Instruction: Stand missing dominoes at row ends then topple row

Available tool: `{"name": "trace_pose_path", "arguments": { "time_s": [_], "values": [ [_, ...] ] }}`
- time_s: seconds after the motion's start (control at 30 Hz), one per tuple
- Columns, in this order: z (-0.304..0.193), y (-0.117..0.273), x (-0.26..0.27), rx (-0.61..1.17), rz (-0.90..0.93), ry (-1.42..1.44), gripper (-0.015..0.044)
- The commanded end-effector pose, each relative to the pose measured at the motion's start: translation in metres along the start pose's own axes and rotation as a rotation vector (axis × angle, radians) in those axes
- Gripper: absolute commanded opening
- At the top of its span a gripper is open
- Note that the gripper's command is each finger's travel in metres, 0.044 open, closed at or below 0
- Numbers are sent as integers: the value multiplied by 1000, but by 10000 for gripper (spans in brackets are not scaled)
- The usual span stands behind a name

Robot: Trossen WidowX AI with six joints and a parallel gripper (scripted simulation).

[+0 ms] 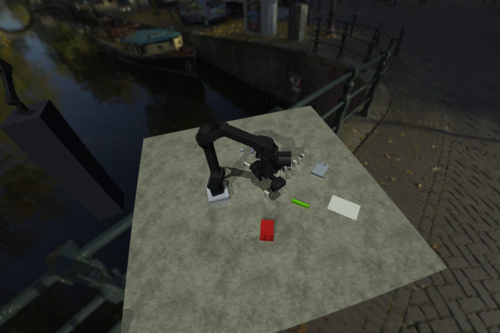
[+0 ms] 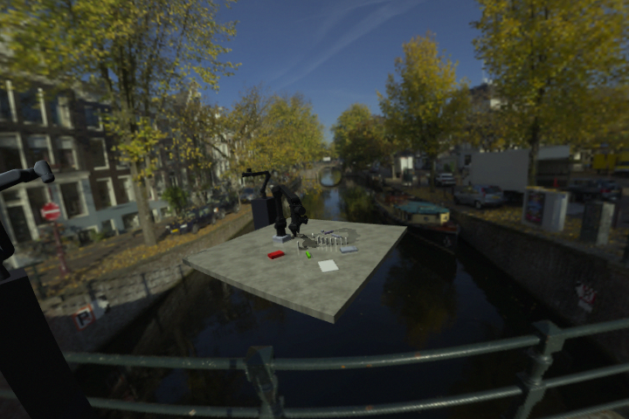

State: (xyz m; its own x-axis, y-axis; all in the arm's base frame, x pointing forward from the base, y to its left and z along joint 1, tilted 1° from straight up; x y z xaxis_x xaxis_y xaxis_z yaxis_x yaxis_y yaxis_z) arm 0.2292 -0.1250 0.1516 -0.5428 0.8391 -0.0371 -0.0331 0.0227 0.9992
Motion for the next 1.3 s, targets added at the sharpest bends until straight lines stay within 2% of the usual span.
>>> {"name": "trace_pose_path", "arguments": {
  "time_s": [0.0,0.27,0.77,1.17,1.2,1.27],
  "values": [
    [-1,-2,1,-8,16,7,440],
    [-1,-61,3,-8,16,7,440],
    [-1,-77,3,-8,16,7,440],
    [-1,-77,3,-8,16,7,125],
    [-1,-77,3,-8,16,7,107],
    [-1,-77,3,-8,16,7,107]
  ]
}}
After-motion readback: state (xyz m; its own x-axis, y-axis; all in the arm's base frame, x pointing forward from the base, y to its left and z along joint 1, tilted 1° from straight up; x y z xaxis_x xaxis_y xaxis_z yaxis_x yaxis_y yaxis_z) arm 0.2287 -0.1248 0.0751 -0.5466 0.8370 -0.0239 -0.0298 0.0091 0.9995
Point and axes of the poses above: the point midway between the two fingers, 35 mm back from their tips, its own y axis back along the fingers, its own x axis across the jaws, z = x × y, the point moved 5 cm from there along y, back along the fingers, and after that the axes turned 15 degrees about y, right-handed, at the moved point
